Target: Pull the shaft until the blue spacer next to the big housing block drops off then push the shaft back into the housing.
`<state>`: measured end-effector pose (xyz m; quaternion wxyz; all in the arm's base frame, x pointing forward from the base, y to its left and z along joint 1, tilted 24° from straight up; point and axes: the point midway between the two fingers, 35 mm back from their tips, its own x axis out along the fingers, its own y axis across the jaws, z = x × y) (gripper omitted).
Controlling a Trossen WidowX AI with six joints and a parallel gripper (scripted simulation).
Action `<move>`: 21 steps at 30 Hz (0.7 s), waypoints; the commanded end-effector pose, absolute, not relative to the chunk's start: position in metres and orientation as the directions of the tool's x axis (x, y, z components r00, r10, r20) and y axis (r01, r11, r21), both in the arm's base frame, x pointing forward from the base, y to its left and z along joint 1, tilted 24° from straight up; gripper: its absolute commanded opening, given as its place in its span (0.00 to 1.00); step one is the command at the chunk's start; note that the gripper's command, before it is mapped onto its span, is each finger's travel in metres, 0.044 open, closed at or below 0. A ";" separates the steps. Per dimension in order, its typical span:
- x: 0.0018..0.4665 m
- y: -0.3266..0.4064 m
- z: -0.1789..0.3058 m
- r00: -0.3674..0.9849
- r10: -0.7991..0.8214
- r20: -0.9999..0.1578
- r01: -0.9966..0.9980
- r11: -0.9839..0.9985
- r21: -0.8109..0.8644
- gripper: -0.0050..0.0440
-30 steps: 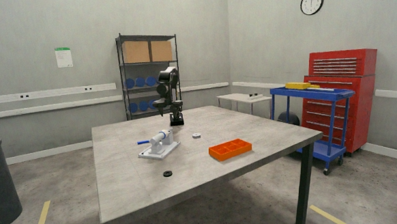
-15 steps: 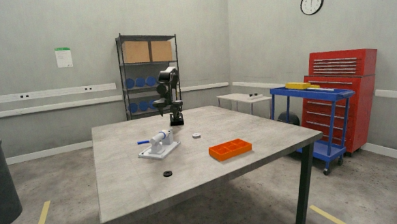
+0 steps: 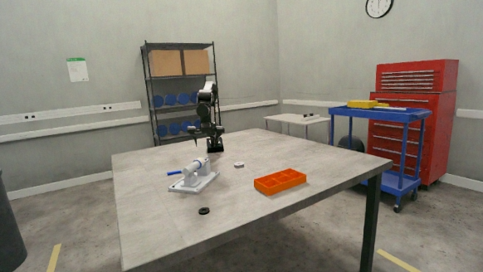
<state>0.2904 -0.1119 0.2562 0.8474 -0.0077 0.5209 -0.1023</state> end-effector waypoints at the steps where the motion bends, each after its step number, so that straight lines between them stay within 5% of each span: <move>1: 0.288 -0.111 0.261 0.519 -0.233 -0.823 -0.008 0.961 -0.277 1.00; 6: 0.290 -0.110 0.257 0.541 -0.259 -0.800 -0.132 0.913 -0.385 1.00; 21: 0.293 -0.103 0.233 0.653 -0.380 -0.655 -0.596 0.276 -0.754 1.00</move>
